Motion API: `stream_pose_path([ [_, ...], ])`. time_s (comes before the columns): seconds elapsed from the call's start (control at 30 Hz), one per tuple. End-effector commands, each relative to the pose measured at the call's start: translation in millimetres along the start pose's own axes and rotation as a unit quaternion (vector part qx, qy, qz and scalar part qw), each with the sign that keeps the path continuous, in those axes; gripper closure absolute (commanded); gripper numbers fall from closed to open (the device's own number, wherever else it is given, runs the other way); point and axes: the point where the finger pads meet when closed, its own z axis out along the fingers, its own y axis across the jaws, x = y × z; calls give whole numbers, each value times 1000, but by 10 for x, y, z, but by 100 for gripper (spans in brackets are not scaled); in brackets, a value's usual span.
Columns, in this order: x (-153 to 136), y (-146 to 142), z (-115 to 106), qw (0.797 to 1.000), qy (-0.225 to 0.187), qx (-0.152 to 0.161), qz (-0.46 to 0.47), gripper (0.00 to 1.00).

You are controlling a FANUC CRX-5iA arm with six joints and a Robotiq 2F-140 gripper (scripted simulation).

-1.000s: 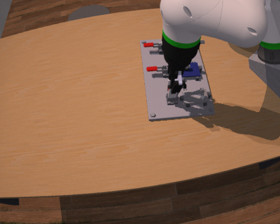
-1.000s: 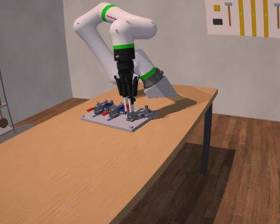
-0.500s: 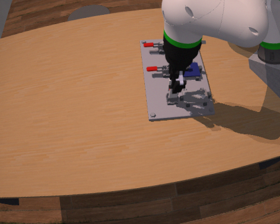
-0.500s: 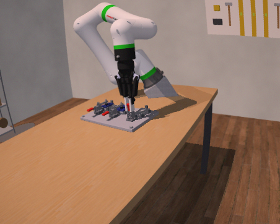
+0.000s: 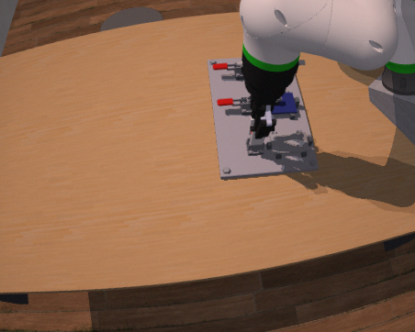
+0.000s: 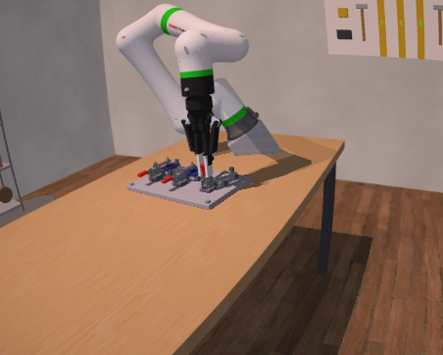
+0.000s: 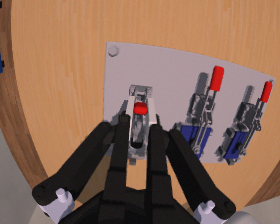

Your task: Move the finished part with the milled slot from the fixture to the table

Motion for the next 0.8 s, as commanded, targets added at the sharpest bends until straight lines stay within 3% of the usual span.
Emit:
stream_pose_path([
  [0.0,1,-1,-2,1000,0,0,0,89],
  [0.67,2,-1,-3,1000,0,0,0,89],
  [0.7,2,-1,-4,1000,0,0,0,72],
  [0.77,2,-1,-4,1000,0,0,0,72],
])
